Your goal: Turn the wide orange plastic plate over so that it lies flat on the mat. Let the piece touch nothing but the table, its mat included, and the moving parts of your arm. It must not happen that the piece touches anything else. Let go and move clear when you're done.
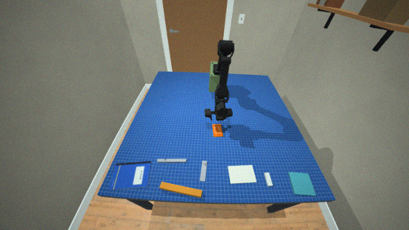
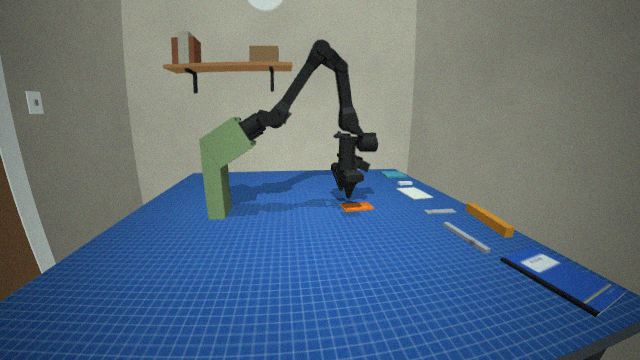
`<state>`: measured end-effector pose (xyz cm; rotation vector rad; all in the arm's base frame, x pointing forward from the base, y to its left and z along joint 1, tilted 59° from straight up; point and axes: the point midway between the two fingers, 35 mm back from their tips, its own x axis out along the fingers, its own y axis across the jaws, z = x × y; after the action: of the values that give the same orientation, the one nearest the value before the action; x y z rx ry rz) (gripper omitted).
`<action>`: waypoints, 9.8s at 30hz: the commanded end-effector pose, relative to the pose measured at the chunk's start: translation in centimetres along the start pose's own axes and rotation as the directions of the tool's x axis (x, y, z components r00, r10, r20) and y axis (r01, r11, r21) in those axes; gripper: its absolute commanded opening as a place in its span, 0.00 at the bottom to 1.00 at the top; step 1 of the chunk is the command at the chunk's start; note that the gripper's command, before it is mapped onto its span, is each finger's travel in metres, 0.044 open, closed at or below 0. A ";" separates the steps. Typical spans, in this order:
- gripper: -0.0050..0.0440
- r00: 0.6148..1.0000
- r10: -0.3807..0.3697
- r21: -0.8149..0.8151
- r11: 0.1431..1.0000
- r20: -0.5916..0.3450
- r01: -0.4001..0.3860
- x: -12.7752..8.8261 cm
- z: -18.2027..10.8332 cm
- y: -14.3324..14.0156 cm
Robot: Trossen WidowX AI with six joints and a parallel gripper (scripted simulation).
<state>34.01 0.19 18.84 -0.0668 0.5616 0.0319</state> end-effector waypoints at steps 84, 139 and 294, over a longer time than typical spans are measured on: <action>0.88 1.000 0.002 -0.001 1.000 0.031 -0.002 3.1 0.8 0.0; 0.88 0.999 0.002 -0.001 1.000 0.032 -0.002 3.4 0.8 0.0; 0.88 1.000 0.000 0.000 1.000 0.030 0.000 4.6 0.8 0.0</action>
<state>38.14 0.26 16.49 -0.0666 0.5472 0.0337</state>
